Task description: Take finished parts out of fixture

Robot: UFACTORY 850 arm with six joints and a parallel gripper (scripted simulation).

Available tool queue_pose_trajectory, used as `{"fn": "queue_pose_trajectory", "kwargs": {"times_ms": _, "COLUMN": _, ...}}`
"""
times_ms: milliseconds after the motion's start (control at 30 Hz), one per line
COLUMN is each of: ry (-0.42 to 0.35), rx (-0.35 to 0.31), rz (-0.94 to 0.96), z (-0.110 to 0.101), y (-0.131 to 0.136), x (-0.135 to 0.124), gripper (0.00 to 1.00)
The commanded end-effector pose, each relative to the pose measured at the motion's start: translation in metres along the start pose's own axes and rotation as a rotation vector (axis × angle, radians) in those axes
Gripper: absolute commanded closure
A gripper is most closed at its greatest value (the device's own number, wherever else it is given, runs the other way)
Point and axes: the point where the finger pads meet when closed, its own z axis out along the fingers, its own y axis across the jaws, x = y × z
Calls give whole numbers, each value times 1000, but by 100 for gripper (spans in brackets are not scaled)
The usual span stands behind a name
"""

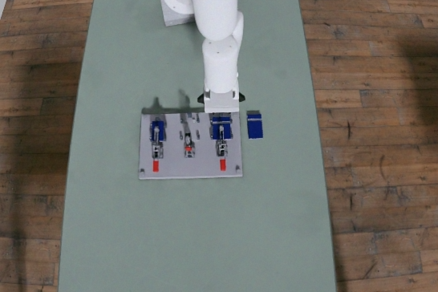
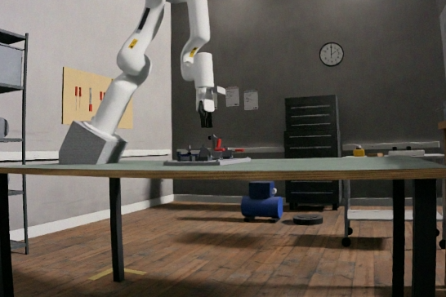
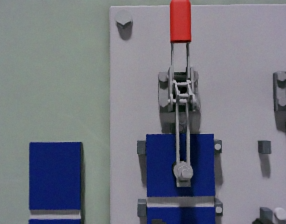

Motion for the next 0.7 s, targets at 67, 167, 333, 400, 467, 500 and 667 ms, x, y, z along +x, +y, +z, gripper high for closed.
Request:
{"fn": "queue_pose_trajectory", "kwargs": {"times_ms": 67, "ry": 42, "rx": -14, "rz": 1, "z": 7, "y": 0, "x": 0, "gripper": 52}}
{"fn": "queue_pose_trajectory", "kwargs": {"times_ms": 167, "ry": 42, "rx": -14, "rz": 1, "z": 10, "y": 0, "x": 0, "gripper": 52}}
{"fn": "queue_pose_trajectory", "kwargs": {"times_ms": 333, "ry": 42, "rx": -13, "rz": 1, "z": 14, "y": 0, "x": 0, "gripper": 52}}
{"fn": "queue_pose_trajectory", "kwargs": {"times_ms": 400, "ry": 42, "rx": -13, "rz": 1, "z": 14, "y": 0, "x": 0, "gripper": 52}}
{"fn": "queue_pose_trajectory", "kwargs": {"times_ms": 467, "ry": 42, "rx": -14, "rz": 1, "z": 15, "y": 0, "x": 0, "gripper": 52}}
{"fn": "queue_pose_trajectory", "kwargs": {"times_ms": 500, "ry": 42, "rx": -14, "rz": 1, "z": 16, "y": 0, "x": 0, "gripper": 52}}
{"fn": "queue_pose_trajectory", "kwargs": {"times_ms": 667, "ry": 42, "rx": -13, "rz": 1, "z": 18, "y": 0, "x": 0, "gripper": 52}}
